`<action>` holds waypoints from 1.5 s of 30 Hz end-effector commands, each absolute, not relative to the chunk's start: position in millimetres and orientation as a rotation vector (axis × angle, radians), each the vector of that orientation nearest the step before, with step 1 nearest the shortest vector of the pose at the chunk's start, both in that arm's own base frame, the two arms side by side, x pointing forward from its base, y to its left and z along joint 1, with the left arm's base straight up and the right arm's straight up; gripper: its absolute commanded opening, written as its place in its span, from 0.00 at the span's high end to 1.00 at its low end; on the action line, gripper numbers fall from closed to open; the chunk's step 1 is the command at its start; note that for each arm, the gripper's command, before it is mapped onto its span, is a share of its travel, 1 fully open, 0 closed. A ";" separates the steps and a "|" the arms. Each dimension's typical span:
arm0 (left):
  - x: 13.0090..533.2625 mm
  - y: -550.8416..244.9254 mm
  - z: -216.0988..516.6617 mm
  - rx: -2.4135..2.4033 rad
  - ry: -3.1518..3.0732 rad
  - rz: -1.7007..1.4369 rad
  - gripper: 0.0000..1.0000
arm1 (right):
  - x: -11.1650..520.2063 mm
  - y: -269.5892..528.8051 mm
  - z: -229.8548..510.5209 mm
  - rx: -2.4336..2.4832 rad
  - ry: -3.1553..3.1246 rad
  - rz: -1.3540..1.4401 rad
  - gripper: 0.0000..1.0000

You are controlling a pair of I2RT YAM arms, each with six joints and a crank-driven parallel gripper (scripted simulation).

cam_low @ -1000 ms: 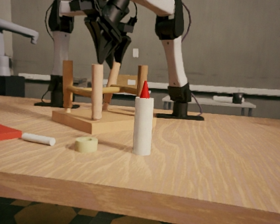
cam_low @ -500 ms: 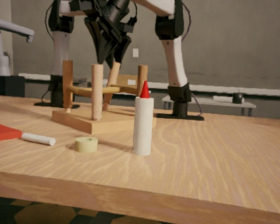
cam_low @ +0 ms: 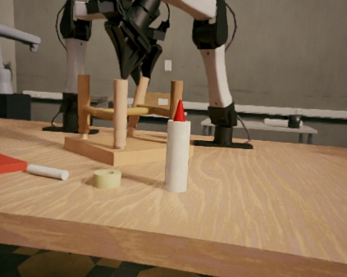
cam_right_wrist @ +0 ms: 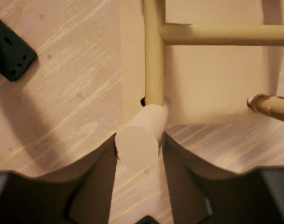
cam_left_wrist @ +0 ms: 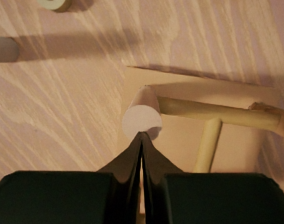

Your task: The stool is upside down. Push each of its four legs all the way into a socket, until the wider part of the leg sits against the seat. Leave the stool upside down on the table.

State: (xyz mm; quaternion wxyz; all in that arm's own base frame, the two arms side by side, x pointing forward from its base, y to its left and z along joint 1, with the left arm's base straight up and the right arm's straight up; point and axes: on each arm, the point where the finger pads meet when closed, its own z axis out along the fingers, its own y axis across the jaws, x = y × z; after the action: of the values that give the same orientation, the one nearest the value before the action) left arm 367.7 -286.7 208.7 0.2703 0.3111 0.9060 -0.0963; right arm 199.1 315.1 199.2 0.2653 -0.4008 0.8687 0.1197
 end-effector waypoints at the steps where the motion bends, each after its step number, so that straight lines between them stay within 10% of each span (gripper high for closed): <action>1: 343.0 -266.4 151.2 0.916 2.663 -0.159 1.00 | 243.3 275.6 198.9 -0.962 2.326 0.069 0.70; 45: 354.6 -274.8 172.1 0.878 2.562 -0.202 1.00 | 235.9 281.1 205.3 -0.978 2.345 0.199 0.70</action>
State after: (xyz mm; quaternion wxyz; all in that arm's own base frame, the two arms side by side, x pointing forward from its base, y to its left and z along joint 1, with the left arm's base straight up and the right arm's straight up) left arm 369.1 -287.2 209.0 0.2768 0.3102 0.9043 -0.0973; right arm 213.7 301.6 205.2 0.2673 -0.3904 0.8719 0.1263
